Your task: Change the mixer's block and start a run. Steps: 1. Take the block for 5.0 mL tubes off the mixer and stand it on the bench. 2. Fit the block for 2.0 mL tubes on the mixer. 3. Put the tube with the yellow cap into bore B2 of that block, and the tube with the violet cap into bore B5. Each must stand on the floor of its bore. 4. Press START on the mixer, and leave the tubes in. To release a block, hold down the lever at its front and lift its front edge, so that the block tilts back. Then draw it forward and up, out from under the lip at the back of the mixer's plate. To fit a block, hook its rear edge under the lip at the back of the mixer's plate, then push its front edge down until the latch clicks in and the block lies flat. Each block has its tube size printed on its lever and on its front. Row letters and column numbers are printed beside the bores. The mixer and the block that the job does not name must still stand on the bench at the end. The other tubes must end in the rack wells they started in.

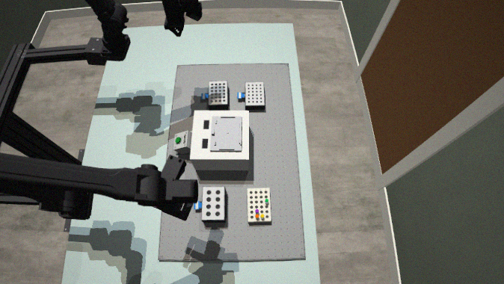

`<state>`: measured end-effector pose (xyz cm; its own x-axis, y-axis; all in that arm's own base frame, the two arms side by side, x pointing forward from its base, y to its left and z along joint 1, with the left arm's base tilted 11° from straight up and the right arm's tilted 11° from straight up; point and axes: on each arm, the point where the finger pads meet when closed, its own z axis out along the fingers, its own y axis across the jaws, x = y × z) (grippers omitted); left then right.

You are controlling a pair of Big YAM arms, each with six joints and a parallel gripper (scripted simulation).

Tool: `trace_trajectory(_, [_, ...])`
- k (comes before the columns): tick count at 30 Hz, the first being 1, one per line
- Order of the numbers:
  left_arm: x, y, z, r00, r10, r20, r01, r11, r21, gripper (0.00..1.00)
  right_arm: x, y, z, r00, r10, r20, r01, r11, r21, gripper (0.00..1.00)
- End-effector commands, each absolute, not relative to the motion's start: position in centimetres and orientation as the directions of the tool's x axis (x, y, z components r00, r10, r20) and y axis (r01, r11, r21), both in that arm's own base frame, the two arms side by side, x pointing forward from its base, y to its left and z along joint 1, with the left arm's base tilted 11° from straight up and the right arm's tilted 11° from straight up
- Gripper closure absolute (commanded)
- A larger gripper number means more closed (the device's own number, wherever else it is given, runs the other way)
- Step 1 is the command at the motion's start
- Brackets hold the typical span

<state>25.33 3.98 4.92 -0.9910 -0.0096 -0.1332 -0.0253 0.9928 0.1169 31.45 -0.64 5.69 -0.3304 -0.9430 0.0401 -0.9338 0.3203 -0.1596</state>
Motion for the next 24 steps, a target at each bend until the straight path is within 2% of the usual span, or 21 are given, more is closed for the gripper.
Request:
trace_trajectory(1, [27.0, 3.7, 6.2, -0.984, 0.018, -0.176, -0.004, 0.993, 0.121, 1.0, 31.2, -1.2, 6.5, -0.426, -0.905, 0.001, -0.885, 0.417, -0.207, 0.0])
trace_trajectory(9, [27.0, 3.7, 6.2, -0.984, 0.018, -0.177, -0.004, 0.993, 0.121, 1.0, 32.6, -0.6, 6.6, -0.572, -0.82, -0.03, -0.798, 0.565, -0.208, 0.0])
trace_trajectory(18, [27.0, 3.7, 6.2, -0.984, 0.018, -0.177, -0.004, 0.993, 0.121, 1.0, 27.7, -2.4, 5.9, -0.681, -0.731, -0.043, -0.713, 0.675, -0.188, 0.0])
trace_trajectory(24, [27.0, 3.7, 6.2, -0.984, 0.018, -0.177, -0.004, 0.993, 0.12, 1.0, 29.2, -1.5, 6.2, -0.756, -0.65, -0.075, -0.631, 0.754, -0.182, 0.0])
